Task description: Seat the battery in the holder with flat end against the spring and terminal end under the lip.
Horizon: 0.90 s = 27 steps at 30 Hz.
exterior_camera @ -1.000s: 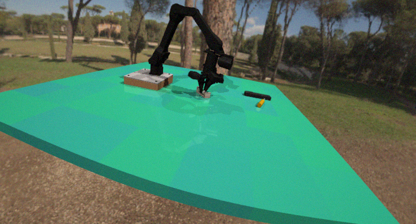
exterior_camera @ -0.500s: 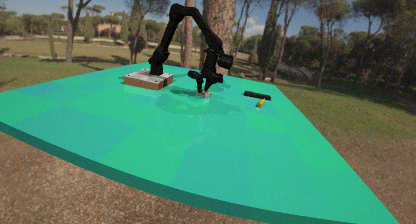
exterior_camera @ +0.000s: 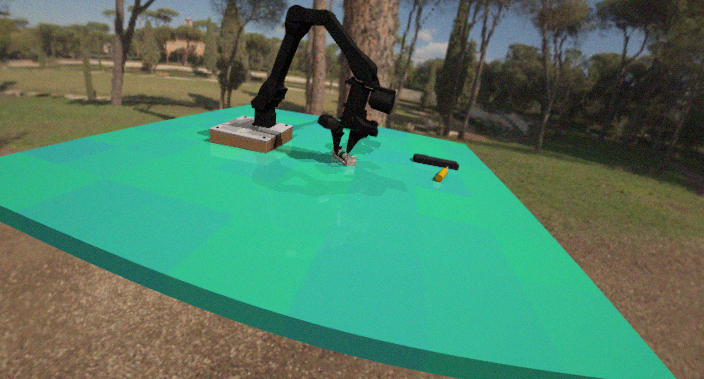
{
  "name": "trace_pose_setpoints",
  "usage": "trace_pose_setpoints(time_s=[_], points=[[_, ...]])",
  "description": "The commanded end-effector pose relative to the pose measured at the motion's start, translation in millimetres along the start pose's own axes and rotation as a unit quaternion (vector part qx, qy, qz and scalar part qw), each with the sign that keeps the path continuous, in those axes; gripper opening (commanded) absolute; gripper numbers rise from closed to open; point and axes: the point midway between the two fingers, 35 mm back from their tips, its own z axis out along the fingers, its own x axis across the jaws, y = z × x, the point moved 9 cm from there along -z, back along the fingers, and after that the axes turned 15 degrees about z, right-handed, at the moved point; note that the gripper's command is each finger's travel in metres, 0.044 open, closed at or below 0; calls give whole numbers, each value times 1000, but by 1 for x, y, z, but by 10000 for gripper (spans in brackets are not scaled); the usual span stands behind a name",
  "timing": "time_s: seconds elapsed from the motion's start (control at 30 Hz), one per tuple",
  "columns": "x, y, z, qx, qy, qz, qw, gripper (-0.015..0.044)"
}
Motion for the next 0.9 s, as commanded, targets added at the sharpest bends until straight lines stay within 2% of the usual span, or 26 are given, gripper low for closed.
trace_pose_setpoints(time_s=[0.0, 0.13, 0.23, 0.87], points=[[-1, 1, -24, -3, 5, 1, 1000, 272], [-8, -2, -66, -5, 7, 2, 1000, 377], [-11, -3, -73, -5, 8, 2, 1000, 440], [-11, -3, -72, -5, 8, 2, 1000, 440]])
